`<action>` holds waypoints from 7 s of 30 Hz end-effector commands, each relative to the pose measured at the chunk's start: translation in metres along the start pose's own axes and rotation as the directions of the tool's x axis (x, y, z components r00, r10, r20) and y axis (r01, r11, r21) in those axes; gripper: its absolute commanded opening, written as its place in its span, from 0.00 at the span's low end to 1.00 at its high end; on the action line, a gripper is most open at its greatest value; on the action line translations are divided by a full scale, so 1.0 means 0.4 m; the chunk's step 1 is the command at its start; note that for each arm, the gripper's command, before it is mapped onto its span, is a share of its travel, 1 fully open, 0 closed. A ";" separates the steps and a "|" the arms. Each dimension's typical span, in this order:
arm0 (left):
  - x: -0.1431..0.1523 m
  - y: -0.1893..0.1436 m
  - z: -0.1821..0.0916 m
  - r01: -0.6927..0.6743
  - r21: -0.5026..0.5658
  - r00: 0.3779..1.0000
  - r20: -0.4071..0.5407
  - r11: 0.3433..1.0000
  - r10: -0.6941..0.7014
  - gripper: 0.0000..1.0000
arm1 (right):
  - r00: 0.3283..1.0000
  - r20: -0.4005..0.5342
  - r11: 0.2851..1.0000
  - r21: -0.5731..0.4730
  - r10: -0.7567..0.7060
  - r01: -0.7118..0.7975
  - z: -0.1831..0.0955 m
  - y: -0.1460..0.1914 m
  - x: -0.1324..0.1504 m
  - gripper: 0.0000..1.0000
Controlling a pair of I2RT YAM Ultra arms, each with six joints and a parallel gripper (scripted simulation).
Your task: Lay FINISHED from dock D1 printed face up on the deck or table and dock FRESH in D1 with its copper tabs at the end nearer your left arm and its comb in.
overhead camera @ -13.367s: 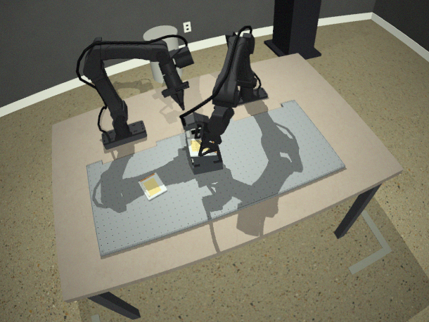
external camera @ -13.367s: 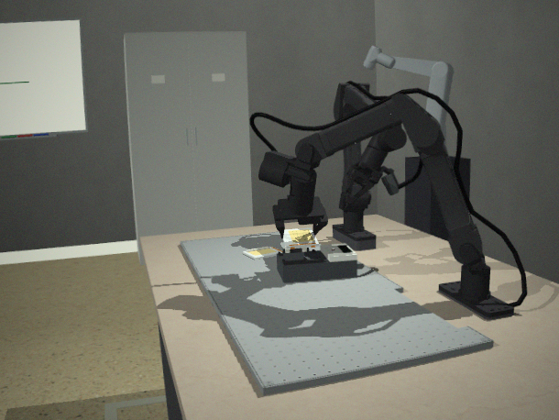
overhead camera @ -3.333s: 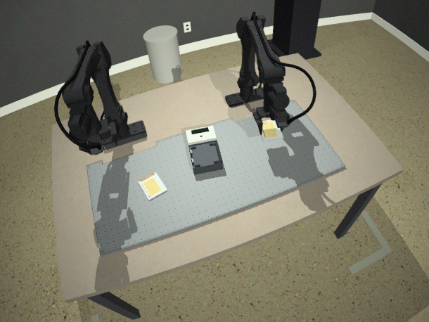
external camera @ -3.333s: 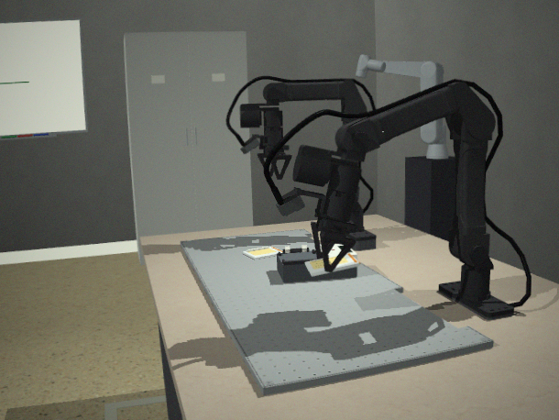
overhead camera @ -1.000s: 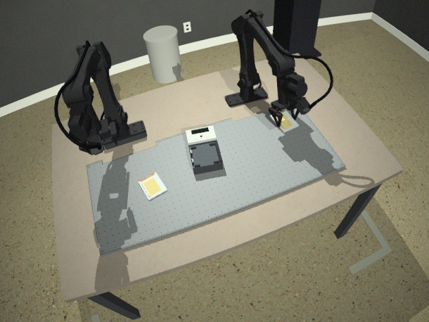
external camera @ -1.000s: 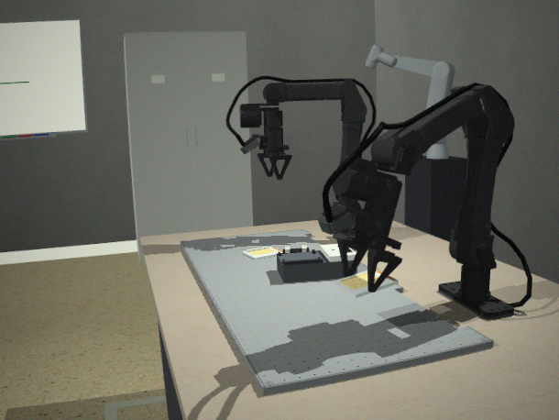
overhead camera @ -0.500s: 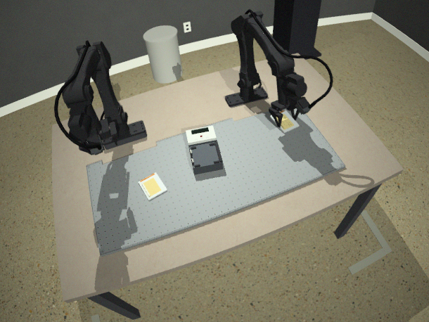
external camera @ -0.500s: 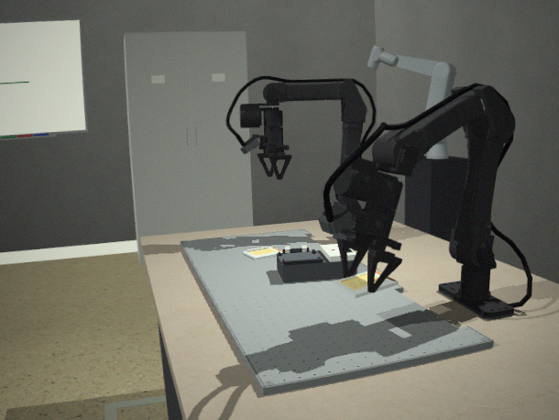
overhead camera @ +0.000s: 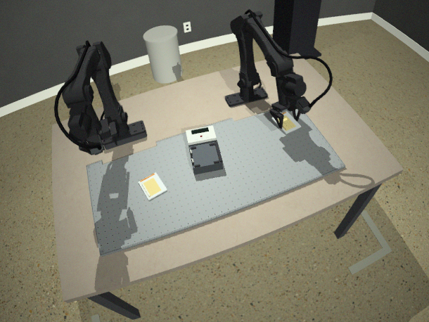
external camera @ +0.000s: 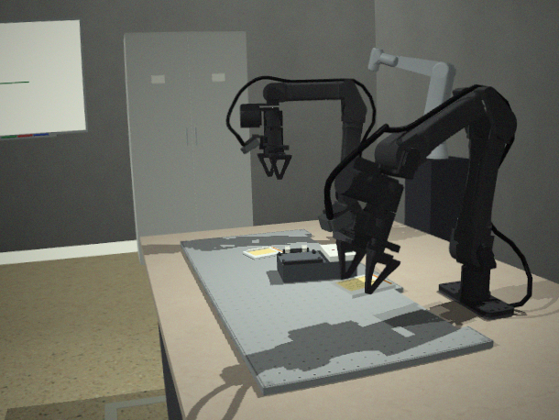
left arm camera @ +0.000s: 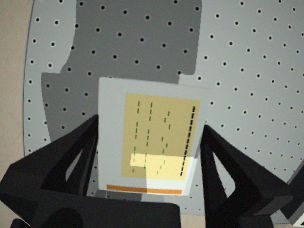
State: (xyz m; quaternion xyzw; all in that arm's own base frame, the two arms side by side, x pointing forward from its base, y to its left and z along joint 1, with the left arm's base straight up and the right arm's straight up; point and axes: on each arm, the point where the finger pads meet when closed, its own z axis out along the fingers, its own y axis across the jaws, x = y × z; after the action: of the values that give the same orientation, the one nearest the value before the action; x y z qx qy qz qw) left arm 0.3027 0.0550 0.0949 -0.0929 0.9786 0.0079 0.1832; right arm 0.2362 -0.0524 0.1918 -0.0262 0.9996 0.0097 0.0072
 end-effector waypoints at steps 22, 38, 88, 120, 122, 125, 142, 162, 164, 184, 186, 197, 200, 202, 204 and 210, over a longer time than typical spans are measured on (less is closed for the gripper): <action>-0.024 0.008 0.020 0.005 -0.023 0.995 0.096 1.000 -0.003 0.00 | 1.000 0.001 1.000 -0.015 0.017 -0.017 -0.018 -0.001 -0.010 1.00; -0.019 0.005 0.033 -0.001 -0.020 0.995 0.096 1.000 0.002 0.00 | 1.000 0.001 1.000 -0.015 0.017 -0.017 -0.018 -0.001 -0.010 1.00; 0.002 0.001 0.086 -0.004 -0.018 0.997 0.080 1.000 0.005 0.00 | 1.000 0.001 1.000 -0.015 0.017 -0.017 -0.018 -0.001 -0.010 1.00; 0.015 0.011 0.123 0.001 -0.018 0.997 0.080 1.000 0.001 0.00 | 1.000 0.001 1.000 -0.015 0.017 -0.017 -0.018 -0.001 -0.010 1.00; 0.015 0.011 0.123 0.001 -0.018 0.997 0.080 1.000 0.001 0.00 | 1.000 0.001 1.000 -0.015 0.017 -0.017 -0.018 -0.001 -0.010 1.00; 0.015 0.011 0.123 0.001 -0.018 0.997 0.080 1.000 0.001 0.00 | 1.000 0.001 1.000 -0.015 0.017 -0.017 -0.018 -0.001 -0.010 1.00; 0.022 0.017 0.142 0.006 -0.018 0.997 0.081 1.000 -0.004 0.00 | 1.000 0.001 1.000 -0.015 0.017 -0.017 -0.018 -0.001 -0.010 1.00; 0.028 0.018 0.161 0.006 -0.014 0.997 0.082 1.000 -0.005 0.00 | 1.000 0.001 1.000 -0.015 0.017 -0.017 -0.018 -0.001 -0.010 1.00; 0.028 0.018 0.161 0.006 -0.014 0.997 0.082 1.000 -0.005 0.00 | 1.000 0.001 1.000 -0.015 0.017 -0.017 -0.018 -0.001 -0.010 1.00; 0.037 0.018 0.173 0.005 -0.016 0.999 0.049 1.000 -0.004 0.00 | 1.000 0.001 1.000 -0.015 0.017 -0.017 -0.018 -0.001 -0.010 1.00; 0.043 0.017 0.174 0.005 -0.016 0.999 0.049 1.000 -0.004 0.00 | 1.000 0.001 1.000 -0.015 0.017 -0.017 -0.018 -0.001 -0.010 1.00; 0.052 0.014 0.174 0.005 -0.016 0.999 0.049 1.000 -0.004 0.00 | 1.000 0.001 1.000 -0.015 0.017 -0.017 -0.018 -0.001 -0.010 1.00; 0.052 0.014 0.174 0.005 -0.016 0.999 0.049 1.000 -0.004 0.00 | 1.000 0.001 1.000 -0.015 0.017 -0.017 -0.018 -0.001 -0.010 1.00; 0.055 0.014 0.176 0.004 -0.016 0.999 0.043 1.000 -0.003 0.92 | 1.000 0.001 1.000 -0.015 0.017 -0.017 -0.018 -0.001 -0.010 1.00; 0.055 0.014 0.177 0.004 -0.016 0.999 0.043 1.000 -0.003 0.92 | 1.000 0.001 1.000 -0.015 0.017 -0.017 -0.018 -0.001 -0.010 1.00; 0.055 0.014 0.177 0.004 -0.016 0.999 0.043 1.000 -0.003 0.92 | 1.000 0.001 1.000 -0.015 0.017 -0.017 -0.018 -0.001 -0.010 1.00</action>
State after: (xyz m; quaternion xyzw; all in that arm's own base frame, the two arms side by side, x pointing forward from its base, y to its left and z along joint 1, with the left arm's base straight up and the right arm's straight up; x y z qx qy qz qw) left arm 0.3042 0.0597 0.0177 -0.0952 0.9754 0.0169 0.1981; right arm 0.2362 -0.0524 0.1918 -0.0262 0.9996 0.0097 0.0072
